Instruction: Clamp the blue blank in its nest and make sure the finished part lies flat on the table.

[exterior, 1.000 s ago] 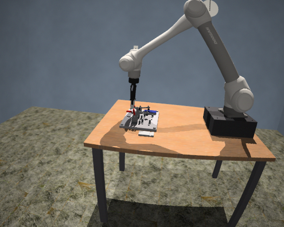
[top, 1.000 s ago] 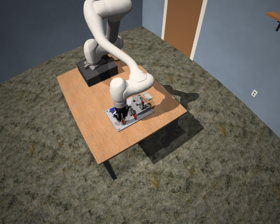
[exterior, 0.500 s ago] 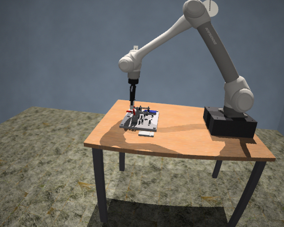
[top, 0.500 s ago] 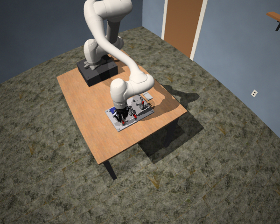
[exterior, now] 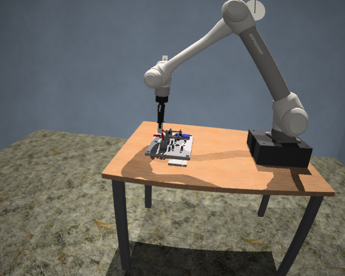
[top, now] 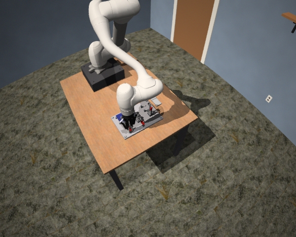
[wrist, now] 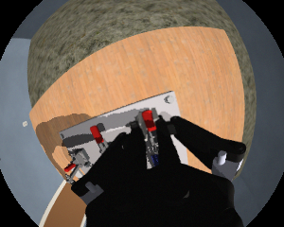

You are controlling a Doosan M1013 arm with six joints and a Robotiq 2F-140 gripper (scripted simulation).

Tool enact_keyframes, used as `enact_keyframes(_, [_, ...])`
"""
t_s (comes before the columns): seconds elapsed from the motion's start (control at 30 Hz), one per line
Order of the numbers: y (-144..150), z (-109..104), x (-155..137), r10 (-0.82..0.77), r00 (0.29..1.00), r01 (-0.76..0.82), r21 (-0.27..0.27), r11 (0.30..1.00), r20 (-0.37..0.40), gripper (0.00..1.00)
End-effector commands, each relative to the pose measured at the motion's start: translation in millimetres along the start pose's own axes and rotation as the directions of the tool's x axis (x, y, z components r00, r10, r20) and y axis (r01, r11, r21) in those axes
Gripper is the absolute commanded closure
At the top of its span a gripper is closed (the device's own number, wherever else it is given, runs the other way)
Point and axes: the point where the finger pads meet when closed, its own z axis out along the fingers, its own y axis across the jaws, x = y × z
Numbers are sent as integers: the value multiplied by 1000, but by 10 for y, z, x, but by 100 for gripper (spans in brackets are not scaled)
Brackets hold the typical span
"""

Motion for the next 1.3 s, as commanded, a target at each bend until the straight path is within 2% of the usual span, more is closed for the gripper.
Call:
enact_keyframes(0.0, [0,4,-6,0,1000,0,0,1000,1,100])
enact_keyframes(1.27, [0,64,18,0,1000,0,0,1000,1,100])
